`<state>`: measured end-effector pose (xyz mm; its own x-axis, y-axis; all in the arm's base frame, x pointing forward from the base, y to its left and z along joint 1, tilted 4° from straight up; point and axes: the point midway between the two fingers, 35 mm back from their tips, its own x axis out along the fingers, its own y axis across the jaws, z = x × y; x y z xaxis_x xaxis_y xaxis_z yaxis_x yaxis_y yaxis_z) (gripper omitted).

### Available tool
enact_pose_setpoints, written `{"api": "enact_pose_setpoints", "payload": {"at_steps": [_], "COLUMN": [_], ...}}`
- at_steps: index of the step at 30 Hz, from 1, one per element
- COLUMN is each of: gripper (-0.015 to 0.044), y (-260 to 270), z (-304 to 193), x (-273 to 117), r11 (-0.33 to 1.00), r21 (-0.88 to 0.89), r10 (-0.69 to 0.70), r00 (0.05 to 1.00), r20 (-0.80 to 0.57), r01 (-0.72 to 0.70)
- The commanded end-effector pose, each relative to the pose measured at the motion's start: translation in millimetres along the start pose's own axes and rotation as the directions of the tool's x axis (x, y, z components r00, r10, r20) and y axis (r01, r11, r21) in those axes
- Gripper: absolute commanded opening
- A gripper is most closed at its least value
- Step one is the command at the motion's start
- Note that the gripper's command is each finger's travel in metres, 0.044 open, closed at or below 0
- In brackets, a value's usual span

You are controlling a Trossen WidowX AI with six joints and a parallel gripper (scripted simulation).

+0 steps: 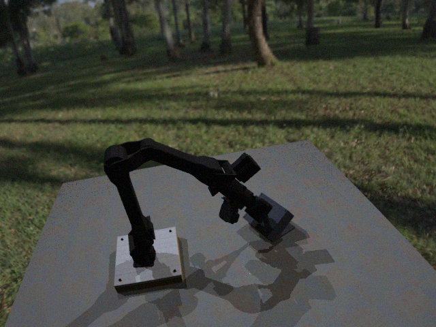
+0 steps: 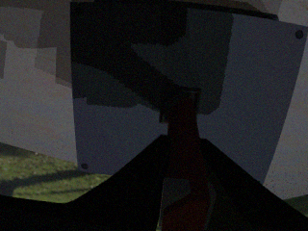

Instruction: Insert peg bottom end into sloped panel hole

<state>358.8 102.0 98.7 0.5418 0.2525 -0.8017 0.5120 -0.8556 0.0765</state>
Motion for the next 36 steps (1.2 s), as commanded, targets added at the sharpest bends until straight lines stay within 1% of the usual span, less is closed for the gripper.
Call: {"api": "enact_pose_setpoints", "payload": {"at_steps": [1,36], "gripper": [0.0000,0.0000], "y": [0,1], "z": [0,0], "x": [3,25], "r11": [1.000,1.000], "r21": [0.002,0.002], "r10": [0.002,0.002], "r00": [1.000,1.000], "r20": [-0.001,-0.002], "r01": [-0.002,-0.002]}}
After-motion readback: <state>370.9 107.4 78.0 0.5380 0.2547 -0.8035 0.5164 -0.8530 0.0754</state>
